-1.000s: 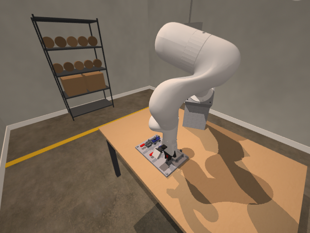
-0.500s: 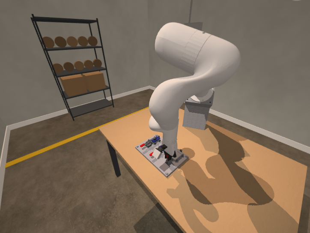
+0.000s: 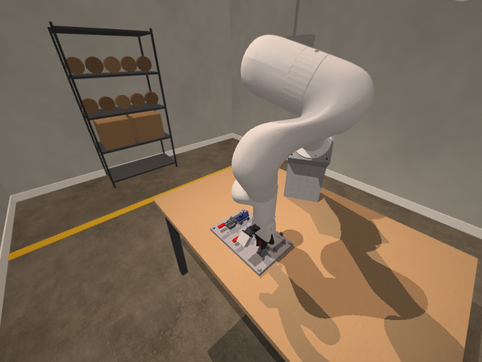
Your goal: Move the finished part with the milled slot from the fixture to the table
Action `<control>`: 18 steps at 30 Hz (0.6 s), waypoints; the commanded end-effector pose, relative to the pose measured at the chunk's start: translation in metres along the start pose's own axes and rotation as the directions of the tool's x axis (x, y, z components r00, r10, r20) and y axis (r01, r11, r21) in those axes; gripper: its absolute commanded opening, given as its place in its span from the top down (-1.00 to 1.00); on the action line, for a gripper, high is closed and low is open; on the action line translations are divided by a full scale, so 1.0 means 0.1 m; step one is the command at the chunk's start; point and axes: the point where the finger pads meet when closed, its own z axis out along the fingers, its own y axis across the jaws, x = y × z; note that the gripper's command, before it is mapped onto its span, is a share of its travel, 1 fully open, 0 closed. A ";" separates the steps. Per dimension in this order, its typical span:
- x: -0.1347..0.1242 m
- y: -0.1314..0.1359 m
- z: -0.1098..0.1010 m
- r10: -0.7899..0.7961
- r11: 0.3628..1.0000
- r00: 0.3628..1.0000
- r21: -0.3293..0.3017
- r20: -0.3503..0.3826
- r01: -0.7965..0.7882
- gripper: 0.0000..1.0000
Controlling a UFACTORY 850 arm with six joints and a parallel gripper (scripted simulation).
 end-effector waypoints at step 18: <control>-0.04 0.00 0.00 0.000 1.000 1.000 0.000 0.000 0.000 1.00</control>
